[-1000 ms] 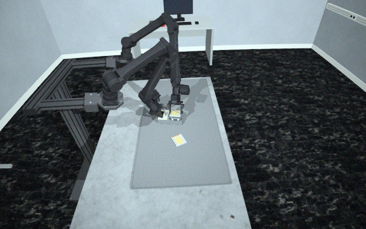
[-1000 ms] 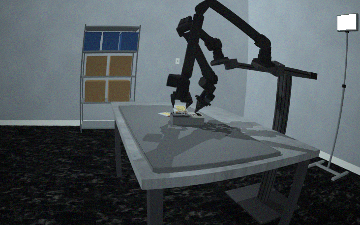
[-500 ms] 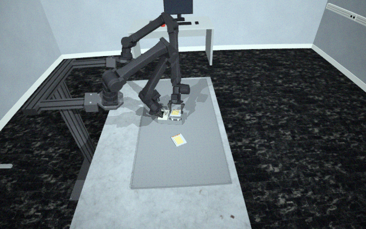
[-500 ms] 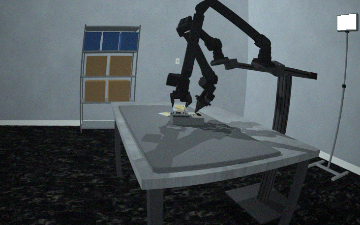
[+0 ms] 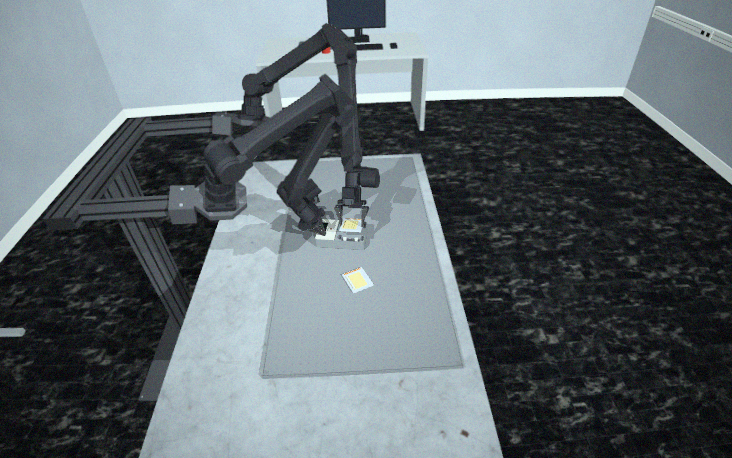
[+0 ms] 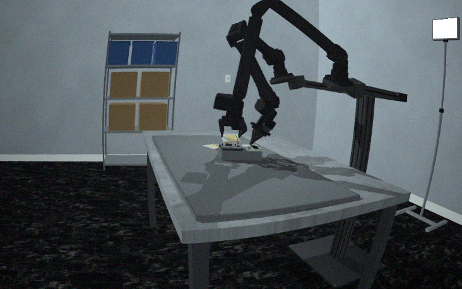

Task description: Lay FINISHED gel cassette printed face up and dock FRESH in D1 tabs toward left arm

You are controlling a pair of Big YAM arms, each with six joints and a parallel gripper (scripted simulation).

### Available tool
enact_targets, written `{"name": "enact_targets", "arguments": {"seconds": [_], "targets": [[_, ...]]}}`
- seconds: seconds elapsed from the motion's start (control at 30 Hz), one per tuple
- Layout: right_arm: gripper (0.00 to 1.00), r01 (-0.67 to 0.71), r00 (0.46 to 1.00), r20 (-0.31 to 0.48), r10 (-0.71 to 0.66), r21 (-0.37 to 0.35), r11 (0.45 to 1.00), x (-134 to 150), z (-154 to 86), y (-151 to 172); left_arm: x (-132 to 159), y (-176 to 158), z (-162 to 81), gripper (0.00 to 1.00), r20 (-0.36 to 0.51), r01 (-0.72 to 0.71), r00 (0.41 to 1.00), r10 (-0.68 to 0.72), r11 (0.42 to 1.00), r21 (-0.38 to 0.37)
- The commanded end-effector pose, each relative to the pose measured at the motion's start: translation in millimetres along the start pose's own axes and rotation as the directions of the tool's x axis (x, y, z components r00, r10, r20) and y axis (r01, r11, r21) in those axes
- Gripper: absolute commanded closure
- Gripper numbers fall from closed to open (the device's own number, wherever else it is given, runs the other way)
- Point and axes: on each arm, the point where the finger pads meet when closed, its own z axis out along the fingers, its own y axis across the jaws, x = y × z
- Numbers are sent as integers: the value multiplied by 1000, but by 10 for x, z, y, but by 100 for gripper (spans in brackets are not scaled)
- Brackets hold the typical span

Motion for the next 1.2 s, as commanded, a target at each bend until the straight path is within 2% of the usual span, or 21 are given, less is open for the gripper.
{"name": "enact_targets", "arguments": {"seconds": [0.0, 0.8, 1.17], "targets": [[100, 50, 998, -43, -55, -99, 994, 285, 172, 500, -163, 139, -149, 100, 12, -19, 1000, 19, 1000, -23], [100, 50, 998, -43, -55, -99, 994, 285, 172, 500, -192, 122, -179, 100, 11, -16, 1000, 16, 1000, -17], [100, 50, 998, -43, -55, -99, 994, 285, 172, 500, -106, 72, -112, 100, 2, -3, 1000, 3, 1000, -3]]}}
